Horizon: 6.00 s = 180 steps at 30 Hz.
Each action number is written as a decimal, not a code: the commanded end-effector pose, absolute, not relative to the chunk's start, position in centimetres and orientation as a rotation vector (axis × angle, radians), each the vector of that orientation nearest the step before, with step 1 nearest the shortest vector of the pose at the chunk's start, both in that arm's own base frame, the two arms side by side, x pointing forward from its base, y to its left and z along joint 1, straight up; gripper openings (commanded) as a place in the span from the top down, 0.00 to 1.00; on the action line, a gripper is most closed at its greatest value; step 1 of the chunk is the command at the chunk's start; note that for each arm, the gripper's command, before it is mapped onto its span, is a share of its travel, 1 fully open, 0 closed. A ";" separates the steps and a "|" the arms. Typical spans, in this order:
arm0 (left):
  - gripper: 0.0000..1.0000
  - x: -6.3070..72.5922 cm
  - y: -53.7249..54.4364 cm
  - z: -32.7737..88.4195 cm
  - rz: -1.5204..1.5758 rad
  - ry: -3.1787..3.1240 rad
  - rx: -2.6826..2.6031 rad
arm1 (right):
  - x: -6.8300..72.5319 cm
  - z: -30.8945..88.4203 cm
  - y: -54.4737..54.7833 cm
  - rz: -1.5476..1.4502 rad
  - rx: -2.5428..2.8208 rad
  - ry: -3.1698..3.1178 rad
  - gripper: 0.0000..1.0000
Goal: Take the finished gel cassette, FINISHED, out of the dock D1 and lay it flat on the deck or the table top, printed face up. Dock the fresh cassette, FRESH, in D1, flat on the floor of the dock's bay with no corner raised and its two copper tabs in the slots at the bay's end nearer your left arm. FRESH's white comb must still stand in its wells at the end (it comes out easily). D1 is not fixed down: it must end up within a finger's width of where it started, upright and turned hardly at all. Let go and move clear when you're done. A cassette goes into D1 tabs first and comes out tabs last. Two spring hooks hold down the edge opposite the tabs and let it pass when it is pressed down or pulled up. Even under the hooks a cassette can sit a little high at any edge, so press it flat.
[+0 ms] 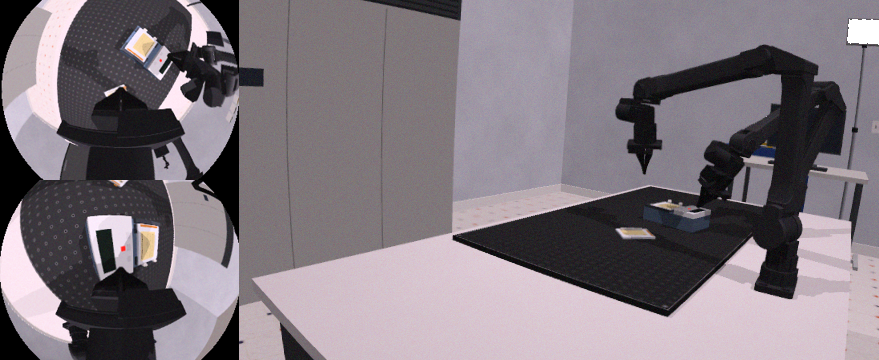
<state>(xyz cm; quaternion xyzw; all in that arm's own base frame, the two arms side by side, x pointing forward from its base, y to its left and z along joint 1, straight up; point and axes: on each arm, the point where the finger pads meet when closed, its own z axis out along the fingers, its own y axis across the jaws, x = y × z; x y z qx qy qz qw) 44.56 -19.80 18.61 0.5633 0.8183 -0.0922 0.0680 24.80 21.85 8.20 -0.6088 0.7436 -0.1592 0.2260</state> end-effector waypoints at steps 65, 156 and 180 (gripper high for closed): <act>1.00 41.3 -36.5 14.2 -0.382 1.799 2.235 | 21.8 1.6 18.3 -0.478 -1.836 2.149 1.00; 1.00 42.5 -35.4 17.6 -0.363 1.749 2.224 | 21.8 1.6 18.3 -0.478 -1.836 2.149 1.00; 0.02 41.7 -35.1 16.0 -0.394 1.796 2.261 | 21.8 1.6 18.3 -0.478 -1.836 2.149 1.00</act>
